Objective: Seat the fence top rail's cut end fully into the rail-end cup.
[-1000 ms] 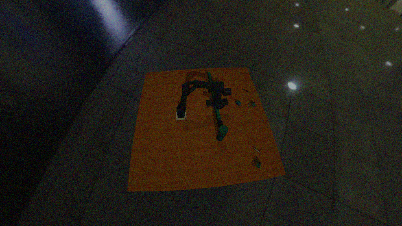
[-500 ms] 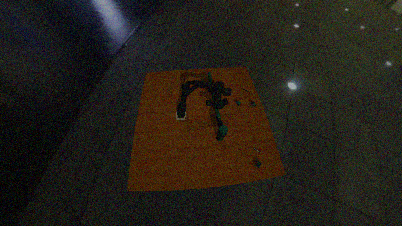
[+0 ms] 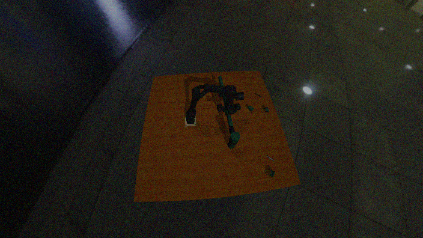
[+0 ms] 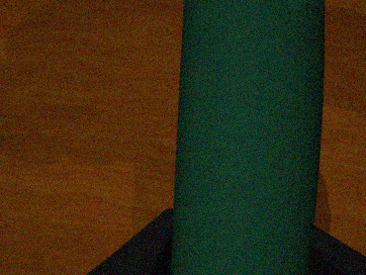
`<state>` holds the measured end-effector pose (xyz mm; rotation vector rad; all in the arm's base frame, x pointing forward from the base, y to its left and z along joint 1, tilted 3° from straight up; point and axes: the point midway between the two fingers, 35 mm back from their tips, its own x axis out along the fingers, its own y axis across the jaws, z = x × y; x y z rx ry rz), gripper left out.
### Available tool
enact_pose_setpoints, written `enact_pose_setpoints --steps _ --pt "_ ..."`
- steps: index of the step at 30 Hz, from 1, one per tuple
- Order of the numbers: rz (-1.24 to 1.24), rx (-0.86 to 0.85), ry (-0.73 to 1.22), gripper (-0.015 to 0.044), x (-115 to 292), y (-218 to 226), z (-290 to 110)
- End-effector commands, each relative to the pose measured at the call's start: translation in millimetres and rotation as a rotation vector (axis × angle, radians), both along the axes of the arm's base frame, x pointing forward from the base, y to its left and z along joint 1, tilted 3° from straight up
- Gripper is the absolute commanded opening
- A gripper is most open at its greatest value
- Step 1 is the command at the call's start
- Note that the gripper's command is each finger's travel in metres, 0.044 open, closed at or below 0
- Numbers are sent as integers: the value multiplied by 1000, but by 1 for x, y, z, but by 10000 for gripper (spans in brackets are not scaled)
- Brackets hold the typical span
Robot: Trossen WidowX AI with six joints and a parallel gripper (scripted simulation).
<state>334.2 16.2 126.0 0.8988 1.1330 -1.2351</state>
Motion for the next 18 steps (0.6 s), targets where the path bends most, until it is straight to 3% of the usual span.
enact_pose_setpoints --steps 1,18 --pt "-3 -1 -15 0 5 -3 5" --pt "-1 -2 0 0 3 -22 -1"
